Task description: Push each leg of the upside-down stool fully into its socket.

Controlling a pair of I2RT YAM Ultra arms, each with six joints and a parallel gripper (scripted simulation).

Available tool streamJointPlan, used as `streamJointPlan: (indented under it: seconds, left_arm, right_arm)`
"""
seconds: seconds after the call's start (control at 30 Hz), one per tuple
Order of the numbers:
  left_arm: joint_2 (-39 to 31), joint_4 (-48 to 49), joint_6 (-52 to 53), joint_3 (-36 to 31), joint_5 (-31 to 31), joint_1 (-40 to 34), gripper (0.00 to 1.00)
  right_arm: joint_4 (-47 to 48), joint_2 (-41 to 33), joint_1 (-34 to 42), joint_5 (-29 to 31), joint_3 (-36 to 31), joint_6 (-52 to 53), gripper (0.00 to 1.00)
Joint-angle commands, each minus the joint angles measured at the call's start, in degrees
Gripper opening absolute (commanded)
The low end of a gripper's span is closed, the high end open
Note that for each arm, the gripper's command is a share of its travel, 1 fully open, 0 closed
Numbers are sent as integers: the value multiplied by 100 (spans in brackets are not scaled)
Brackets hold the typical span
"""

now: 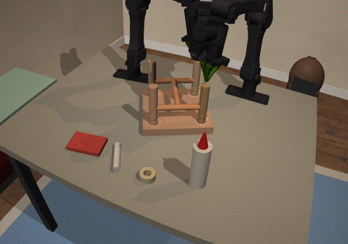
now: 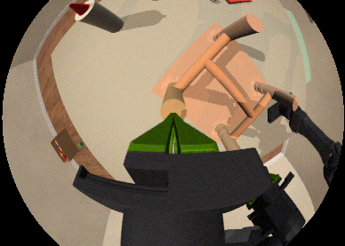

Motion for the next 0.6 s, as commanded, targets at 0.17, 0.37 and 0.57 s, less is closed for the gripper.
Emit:
streamJointPlan:
  seconds: [0.17,0.37,0.57]
  left_arm:
    - [-21,-640,41,619,-19,-78,0]
    - [-110,-773,36,1049,-21,-47,0]
    - [-63,-796,39,801,-17,-11,0]
  right_arm:
    - [94,-146,-60,35,178,-29,0]
    - [94,-146,-60,35,178,-29,0]
    - [94,-146,-60,35,178,-29,0]
